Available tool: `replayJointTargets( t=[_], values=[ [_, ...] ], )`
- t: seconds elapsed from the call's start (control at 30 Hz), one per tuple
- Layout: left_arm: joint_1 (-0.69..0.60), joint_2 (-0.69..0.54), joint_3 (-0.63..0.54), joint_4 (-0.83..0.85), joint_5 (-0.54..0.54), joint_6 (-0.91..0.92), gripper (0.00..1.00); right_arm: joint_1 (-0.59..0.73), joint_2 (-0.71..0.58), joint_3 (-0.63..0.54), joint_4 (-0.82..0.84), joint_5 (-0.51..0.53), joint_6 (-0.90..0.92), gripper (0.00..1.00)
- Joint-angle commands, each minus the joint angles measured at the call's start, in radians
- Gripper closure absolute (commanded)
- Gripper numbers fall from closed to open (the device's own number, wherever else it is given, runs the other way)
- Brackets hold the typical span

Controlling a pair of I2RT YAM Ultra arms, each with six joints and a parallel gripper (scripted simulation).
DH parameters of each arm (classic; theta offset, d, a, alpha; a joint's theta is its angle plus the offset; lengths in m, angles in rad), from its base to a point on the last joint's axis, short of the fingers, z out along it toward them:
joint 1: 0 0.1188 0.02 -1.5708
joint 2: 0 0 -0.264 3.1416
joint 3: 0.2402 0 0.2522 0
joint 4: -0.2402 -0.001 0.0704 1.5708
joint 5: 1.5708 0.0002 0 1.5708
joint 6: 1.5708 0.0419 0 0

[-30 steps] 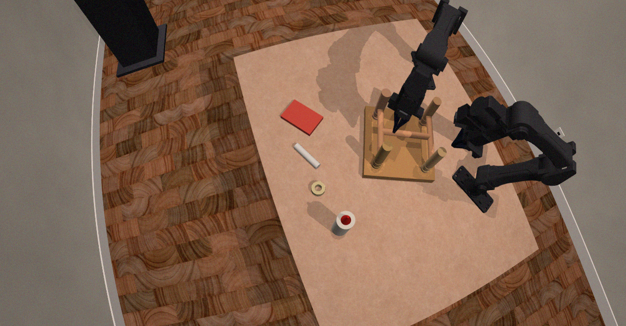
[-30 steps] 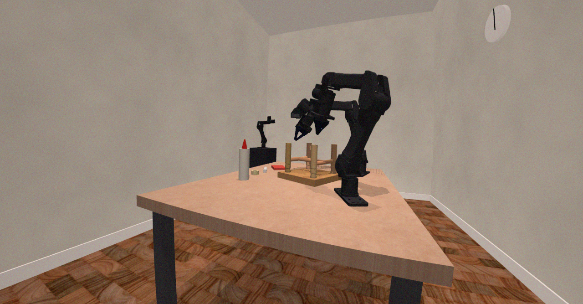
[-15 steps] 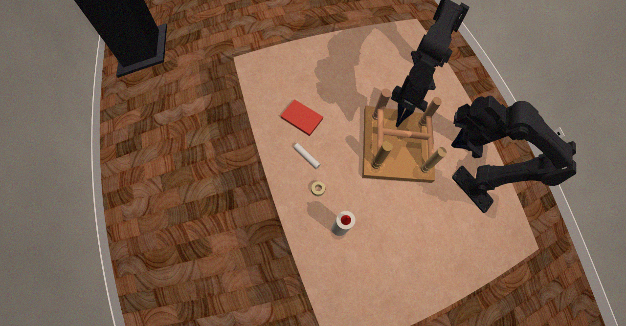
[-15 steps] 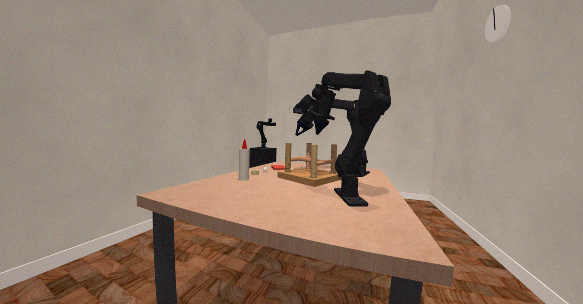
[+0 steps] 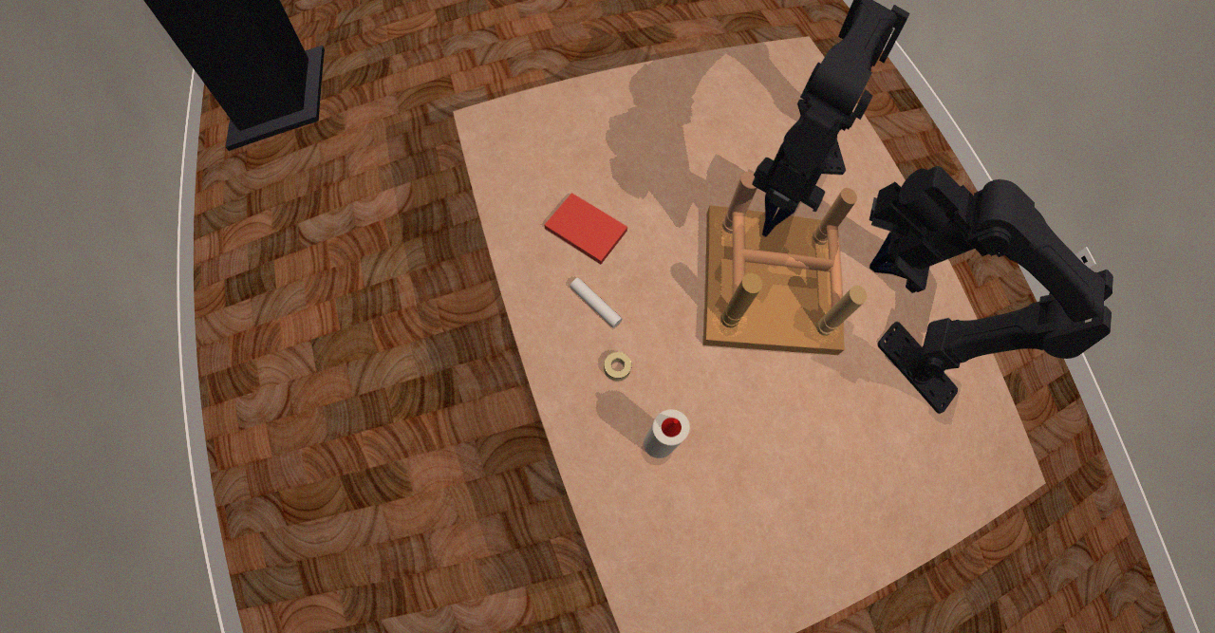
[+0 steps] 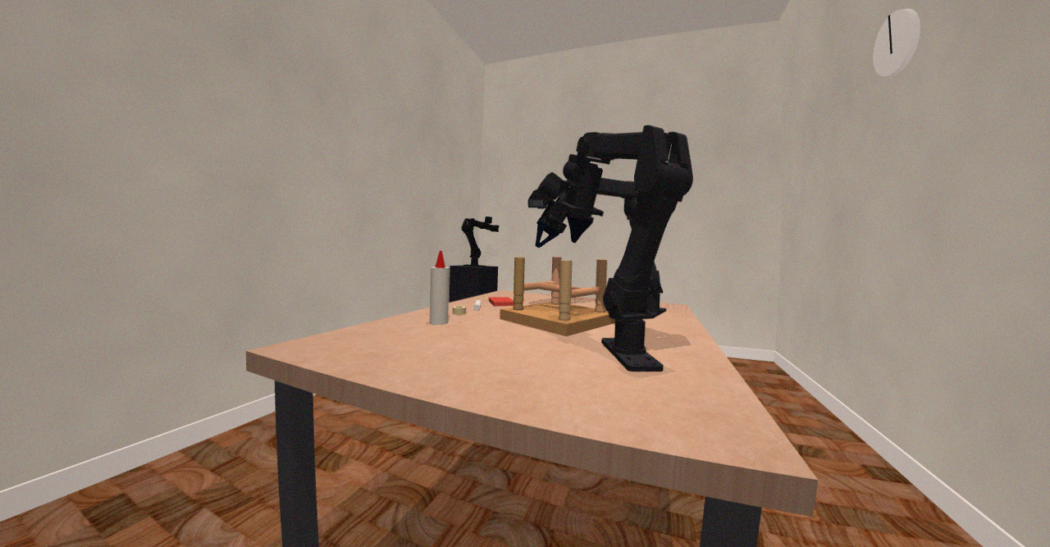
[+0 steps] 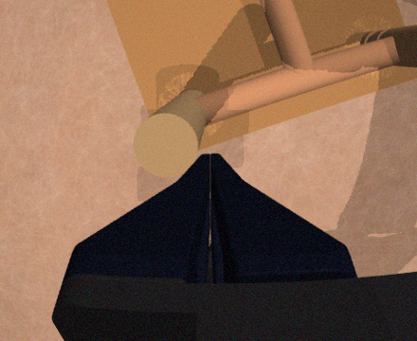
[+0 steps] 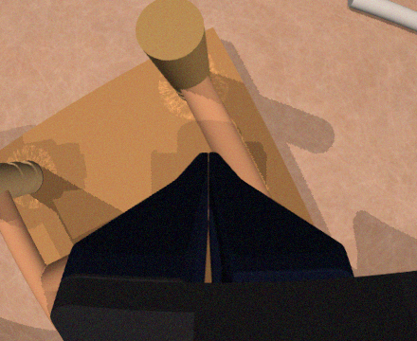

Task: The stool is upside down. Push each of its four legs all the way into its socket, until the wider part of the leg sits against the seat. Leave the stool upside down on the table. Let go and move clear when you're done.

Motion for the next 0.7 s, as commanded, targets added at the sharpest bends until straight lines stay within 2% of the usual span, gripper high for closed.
replayJointTargets(
  t=[0.0,0.13,0.2,0.37,0.5,0.67],
  values=[
    [-0.066,0.064,0.071,-0.01,0.017,0.012,1.0,-0.034,-0.006,0.067,-0.125,0.015,0.006,1.0],
    [-0.179,0.176,0.159,-0.027,0.028,0.016,1.0,-0.077,0.006,0.114,-0.276,0.022,0.006,1.0],
    [-0.179,0.176,0.159,-0.027,0.028,0.016,1.0,-0.077,0.006,0.114,-0.276,0.022,0.006,1.0],
    [-0.315,0.313,0.278,-0.057,0.027,0.019,1.0,-0.126,0.022,0.182,-0.441,0.022,0.0,1.0],
    [-0.389,0.396,0.344,-0.065,0.035,0.021,1.0,-0.159,0.036,0.219,-0.512,0.029,0.004,1.0],
    [-0.443,0.454,0.396,-0.073,0.038,0.023,1.0,-0.182,0.038,0.246,-0.526,0.032,0.005,1.0]
  ],
)
